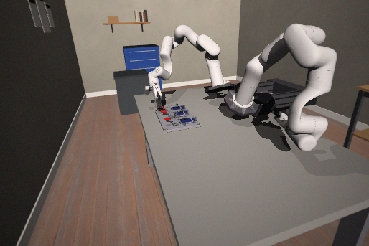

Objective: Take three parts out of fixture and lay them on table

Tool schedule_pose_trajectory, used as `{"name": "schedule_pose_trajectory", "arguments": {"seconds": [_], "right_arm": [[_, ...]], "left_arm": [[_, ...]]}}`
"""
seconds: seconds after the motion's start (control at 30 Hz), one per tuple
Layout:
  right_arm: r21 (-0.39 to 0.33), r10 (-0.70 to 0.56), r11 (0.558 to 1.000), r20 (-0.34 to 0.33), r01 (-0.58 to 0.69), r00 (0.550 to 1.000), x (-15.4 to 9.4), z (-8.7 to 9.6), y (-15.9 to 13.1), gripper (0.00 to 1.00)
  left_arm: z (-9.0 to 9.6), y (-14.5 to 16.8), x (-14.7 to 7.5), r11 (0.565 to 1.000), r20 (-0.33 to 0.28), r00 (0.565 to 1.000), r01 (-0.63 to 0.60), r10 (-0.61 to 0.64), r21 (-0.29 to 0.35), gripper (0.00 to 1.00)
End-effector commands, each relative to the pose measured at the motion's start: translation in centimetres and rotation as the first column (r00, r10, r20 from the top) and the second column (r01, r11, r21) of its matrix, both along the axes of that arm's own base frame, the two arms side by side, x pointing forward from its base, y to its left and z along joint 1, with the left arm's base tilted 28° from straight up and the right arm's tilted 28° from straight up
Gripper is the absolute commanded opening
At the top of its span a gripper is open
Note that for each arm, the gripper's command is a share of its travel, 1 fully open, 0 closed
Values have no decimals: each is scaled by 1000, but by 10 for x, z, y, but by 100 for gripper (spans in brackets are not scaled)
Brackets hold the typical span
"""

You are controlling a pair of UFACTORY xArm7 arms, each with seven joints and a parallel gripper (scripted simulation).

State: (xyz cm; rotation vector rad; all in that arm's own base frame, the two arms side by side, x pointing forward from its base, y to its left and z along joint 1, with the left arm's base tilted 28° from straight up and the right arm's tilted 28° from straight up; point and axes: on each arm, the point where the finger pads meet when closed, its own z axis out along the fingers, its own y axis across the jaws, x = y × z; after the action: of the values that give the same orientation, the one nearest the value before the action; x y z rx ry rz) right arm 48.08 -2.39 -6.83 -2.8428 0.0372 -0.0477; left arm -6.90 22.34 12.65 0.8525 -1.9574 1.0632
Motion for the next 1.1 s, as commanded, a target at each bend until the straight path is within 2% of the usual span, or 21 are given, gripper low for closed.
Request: {"name": "schedule_pose_trajectory", "arguments": {"seconds": [0.0,0.17,0.2,1.07], "right_arm": [[0,2,1000,3,-2,1000,1,1,1,0],[0,2,1000,3,-2,1000,1,1,1,0],[0,2,1000,3,-2,1000,1,1,1,30],[0,2,1000,3,-2,1000,1,1,1,30]], "left_arm": [[1,0,0,1000,-1,1000,0,0,2,100],[1,0,0,1000,-1,1000,0,0,2,100],[1,0,0,1000,-1,1000,0,0,2,100],[1,0,0,1000,-1,1000,0,0,2,100]]}}
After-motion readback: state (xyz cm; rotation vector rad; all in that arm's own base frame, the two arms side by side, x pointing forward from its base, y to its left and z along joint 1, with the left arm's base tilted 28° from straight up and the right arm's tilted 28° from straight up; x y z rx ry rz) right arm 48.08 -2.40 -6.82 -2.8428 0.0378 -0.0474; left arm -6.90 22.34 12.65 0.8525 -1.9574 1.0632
